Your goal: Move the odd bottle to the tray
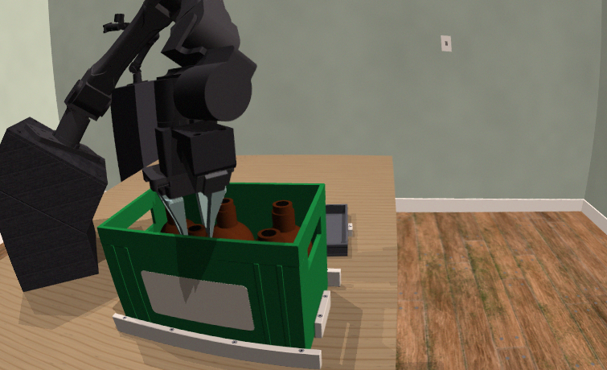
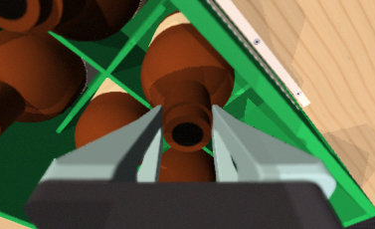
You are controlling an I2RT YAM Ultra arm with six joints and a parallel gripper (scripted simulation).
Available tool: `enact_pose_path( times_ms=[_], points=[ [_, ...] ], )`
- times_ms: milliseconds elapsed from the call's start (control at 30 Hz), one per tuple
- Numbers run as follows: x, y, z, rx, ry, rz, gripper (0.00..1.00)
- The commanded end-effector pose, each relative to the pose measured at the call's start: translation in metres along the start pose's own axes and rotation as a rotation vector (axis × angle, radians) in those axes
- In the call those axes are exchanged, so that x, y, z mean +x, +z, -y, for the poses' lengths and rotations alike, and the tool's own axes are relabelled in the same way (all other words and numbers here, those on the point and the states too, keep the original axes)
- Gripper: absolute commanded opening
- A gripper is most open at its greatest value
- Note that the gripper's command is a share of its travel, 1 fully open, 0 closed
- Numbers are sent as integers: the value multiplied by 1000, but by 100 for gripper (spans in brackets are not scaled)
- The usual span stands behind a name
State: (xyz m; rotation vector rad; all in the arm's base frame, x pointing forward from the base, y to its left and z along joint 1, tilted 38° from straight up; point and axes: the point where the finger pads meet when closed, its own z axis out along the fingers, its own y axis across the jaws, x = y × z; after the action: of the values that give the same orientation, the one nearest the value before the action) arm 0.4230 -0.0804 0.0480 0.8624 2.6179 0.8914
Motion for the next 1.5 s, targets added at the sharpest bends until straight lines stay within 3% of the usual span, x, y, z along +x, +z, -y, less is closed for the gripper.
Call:
enact_pose_path(
  times_ms=[0, 567, 600, 1467],
  points=[
    [-1, 1, 8, 2, 22, 1, 0],
    [-1, 1, 8, 2, 22, 1, 0],
    [-1, 1, 8, 2, 22, 1, 61],
    [-1, 1, 8, 2, 22, 1, 61]
  ],
)
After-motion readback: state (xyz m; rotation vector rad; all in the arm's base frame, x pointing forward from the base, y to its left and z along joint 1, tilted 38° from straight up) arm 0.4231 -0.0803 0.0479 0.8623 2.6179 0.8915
